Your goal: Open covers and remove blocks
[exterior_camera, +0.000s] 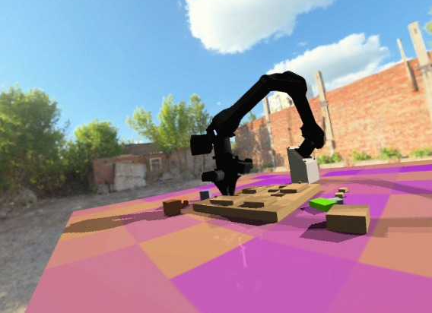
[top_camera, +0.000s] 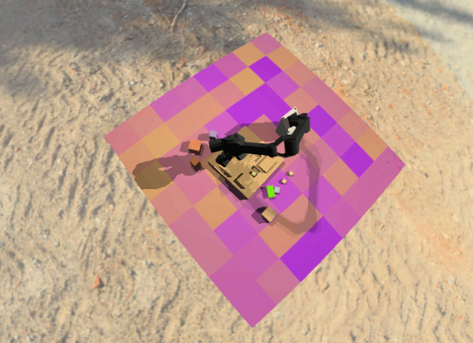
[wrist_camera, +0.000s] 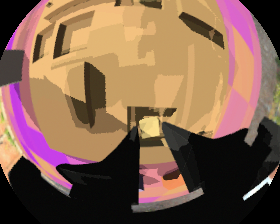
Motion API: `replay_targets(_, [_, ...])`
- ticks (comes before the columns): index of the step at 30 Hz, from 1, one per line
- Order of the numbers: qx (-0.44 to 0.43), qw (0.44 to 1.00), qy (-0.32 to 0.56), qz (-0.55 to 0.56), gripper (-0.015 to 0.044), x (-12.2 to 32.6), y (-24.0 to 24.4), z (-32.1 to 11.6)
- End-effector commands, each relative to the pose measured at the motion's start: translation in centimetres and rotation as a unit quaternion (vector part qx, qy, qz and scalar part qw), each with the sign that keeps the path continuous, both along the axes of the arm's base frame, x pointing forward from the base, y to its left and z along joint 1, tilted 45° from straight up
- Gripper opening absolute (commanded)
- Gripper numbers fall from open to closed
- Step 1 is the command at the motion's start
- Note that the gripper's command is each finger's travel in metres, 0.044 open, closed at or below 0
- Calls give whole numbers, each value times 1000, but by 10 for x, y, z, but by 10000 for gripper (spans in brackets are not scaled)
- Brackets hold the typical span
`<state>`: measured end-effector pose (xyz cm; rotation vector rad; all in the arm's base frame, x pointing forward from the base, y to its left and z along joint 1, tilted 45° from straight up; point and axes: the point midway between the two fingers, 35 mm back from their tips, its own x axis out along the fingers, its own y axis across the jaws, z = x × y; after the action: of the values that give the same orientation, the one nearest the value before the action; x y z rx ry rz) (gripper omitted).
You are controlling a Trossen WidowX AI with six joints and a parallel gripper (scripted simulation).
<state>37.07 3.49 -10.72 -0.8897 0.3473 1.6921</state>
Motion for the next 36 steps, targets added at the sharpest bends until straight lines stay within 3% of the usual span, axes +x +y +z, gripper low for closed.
replay_targets(1, [0, 1000, 0, 0, 117, 0, 0, 0])
replay_targets(7, [0, 1000, 0, 0, 80, 0, 0, 0])
replay_targets(36, [1, 1000, 0, -2, 80, 3, -24, 22])
